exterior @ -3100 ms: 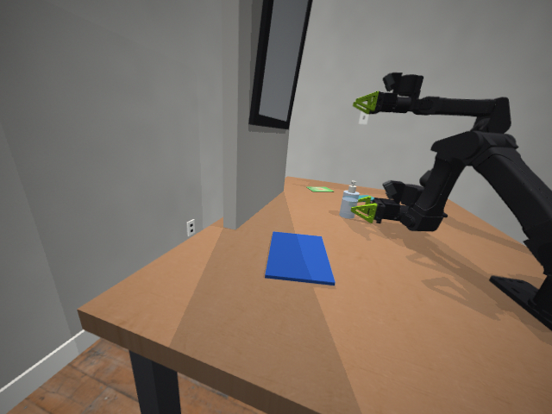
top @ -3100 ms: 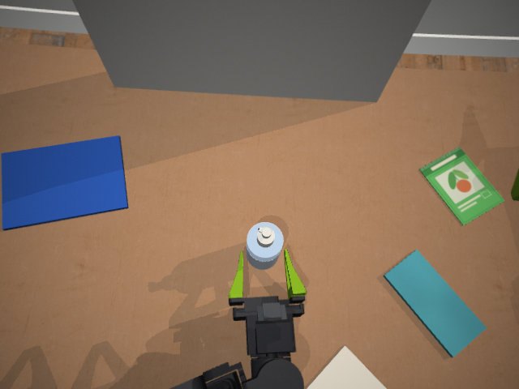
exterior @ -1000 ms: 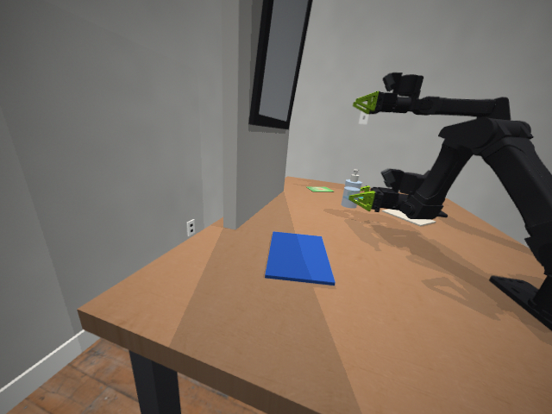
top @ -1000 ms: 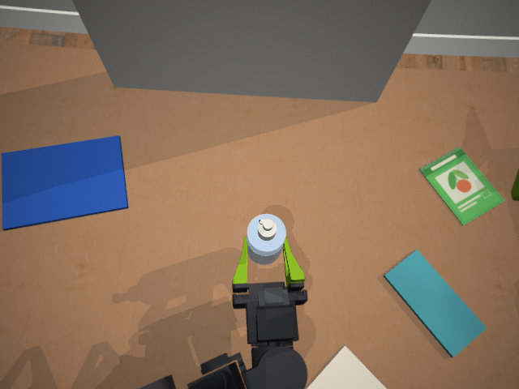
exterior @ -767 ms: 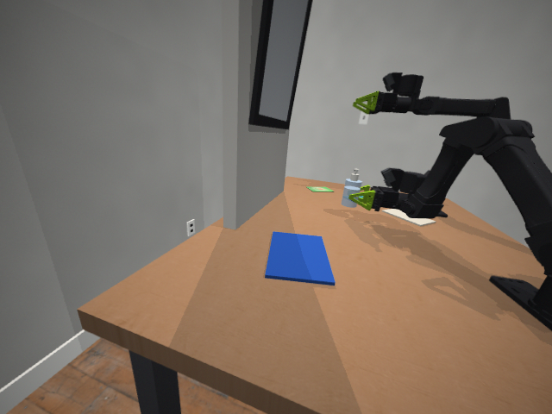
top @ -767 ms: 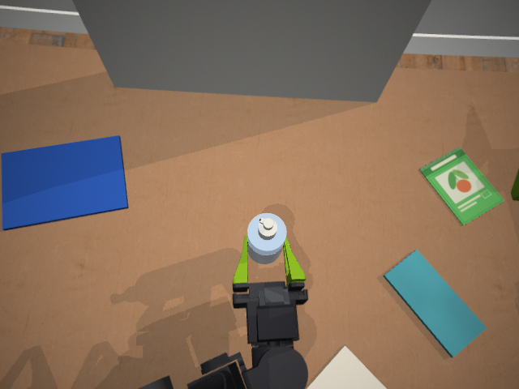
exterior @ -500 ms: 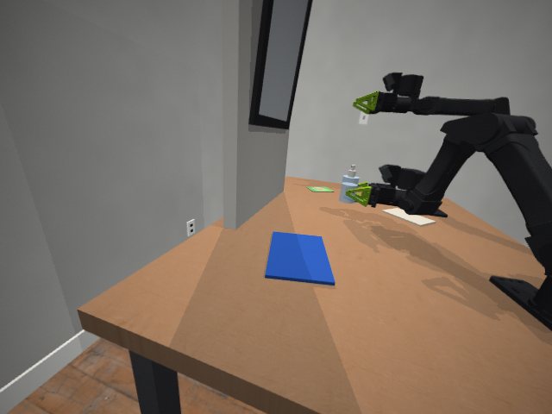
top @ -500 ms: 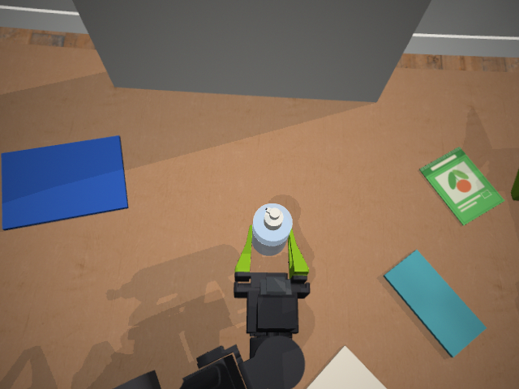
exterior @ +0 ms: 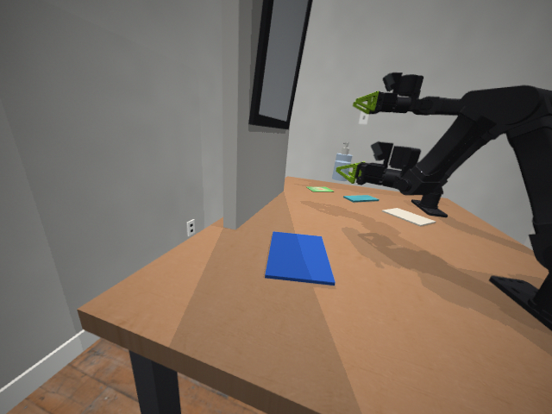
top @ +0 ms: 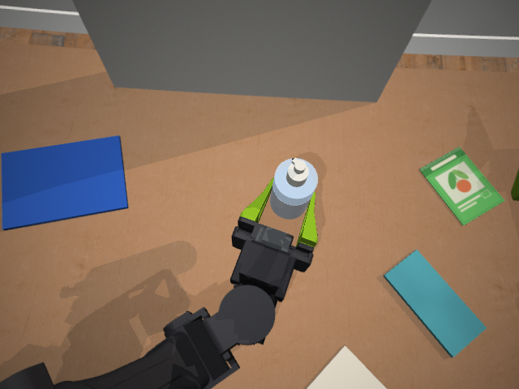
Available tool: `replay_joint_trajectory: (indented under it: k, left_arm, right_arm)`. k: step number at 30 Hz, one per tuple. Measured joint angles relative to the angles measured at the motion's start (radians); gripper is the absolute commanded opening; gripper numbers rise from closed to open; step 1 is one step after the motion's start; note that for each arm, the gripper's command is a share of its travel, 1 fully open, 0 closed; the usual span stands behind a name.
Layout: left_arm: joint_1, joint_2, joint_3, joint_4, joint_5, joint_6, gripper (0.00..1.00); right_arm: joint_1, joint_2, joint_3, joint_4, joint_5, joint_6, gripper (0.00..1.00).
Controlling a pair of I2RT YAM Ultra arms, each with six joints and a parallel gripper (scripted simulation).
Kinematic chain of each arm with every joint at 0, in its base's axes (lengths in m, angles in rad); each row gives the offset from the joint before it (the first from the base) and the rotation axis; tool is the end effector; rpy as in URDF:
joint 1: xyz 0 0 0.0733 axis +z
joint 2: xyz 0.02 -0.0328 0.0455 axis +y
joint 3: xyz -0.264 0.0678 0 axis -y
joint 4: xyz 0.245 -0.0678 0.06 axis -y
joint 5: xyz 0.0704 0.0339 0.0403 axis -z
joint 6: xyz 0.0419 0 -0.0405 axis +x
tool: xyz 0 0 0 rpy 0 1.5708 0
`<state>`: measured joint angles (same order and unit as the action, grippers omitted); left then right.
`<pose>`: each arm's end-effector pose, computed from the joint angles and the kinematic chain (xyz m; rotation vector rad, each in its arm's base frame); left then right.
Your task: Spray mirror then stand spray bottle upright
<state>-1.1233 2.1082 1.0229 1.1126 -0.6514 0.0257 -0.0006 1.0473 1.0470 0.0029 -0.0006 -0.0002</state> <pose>0.2083 -0.3728 0.1595 0.3716 1.5156 -0.3656 0.2453 0.0010 0.4075 -0.0002 1.5682 -0.0002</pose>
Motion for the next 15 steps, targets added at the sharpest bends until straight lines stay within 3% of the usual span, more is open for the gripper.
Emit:
replay_joint_trajectory:
  k: [15]
  left_arm:
    - [0.189, -0.274, -0.04, -0.238, 0.579, 0.023, 0.0]
  right_arm:
    - [0.0, 0.0, 0.0, 0.0, 0.0, 0.0, 1.0]
